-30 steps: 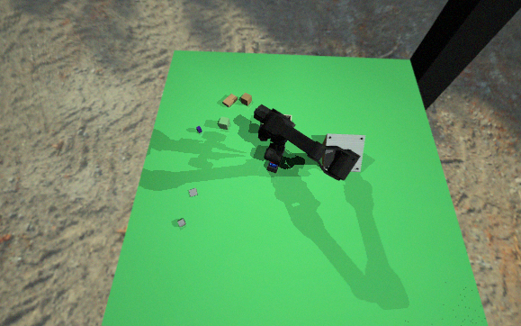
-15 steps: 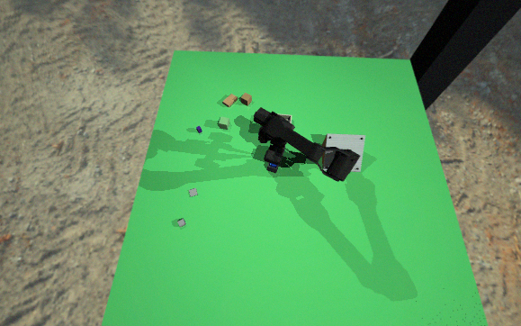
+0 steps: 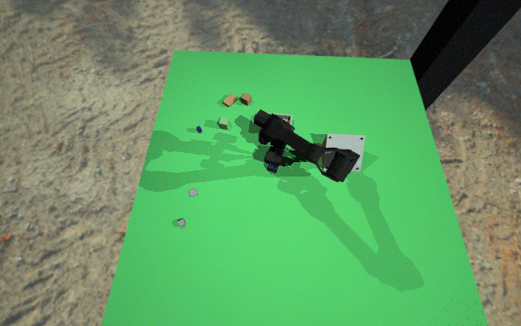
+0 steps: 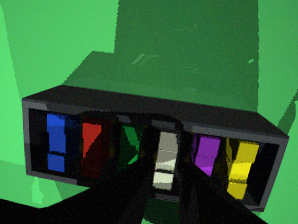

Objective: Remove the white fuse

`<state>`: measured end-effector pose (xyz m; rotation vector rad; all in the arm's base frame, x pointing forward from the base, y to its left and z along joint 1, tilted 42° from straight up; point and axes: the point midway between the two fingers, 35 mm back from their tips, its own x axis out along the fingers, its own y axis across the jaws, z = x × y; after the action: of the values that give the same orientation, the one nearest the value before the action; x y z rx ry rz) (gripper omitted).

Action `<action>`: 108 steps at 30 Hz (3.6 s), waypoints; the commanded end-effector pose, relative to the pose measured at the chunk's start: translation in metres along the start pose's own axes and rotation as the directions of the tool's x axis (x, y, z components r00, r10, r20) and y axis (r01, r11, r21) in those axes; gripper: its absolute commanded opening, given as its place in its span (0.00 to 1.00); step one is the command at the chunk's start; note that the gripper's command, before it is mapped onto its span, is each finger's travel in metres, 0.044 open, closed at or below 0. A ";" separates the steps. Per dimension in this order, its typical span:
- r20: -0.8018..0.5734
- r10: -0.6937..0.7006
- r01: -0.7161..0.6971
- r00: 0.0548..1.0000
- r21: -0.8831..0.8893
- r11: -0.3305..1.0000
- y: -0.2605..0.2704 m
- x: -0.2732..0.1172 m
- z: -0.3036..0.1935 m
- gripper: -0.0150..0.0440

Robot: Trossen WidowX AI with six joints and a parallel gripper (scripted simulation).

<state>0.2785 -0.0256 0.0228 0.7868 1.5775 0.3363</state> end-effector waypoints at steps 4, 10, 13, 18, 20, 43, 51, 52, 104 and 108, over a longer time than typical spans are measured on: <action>0.002 0.005 -0.005 1.000 0.004 1.000 0.001 0.001 0.000 0.36; 0.002 0.005 -0.005 1.000 0.004 1.000 0.001 0.004 0.000 0.36; 0.002 0.005 -0.005 1.000 0.004 1.000 0.001 0.006 0.000 0.36; 0.002 0.005 -0.005 1.000 0.004 1.000 0.001 0.010 0.000 0.36; 0.002 0.005 -0.005 1.000 0.004 1.000 0.001 0.011 0.000 0.36; 0.001 0.000 0.000 1.000 0.000 1.000 0.000 0.006 0.000 0.25; 0.001 0.001 -0.001 1.000 0.000 1.000 0.000 0.002 0.001 0.25; 0.001 0.001 -0.001 1.000 0.001 1.000 0.000 0.002 0.001 0.25; 0.002 0.003 -0.003 1.000 0.004 1.000 0.000 -0.024 0.001 0.25; 0.002 0.003 -0.003 1.000 0.004 1.000 0.000 -0.026 0.001 0.25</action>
<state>0.2790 -0.0410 0.0406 0.7996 1.5748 0.3346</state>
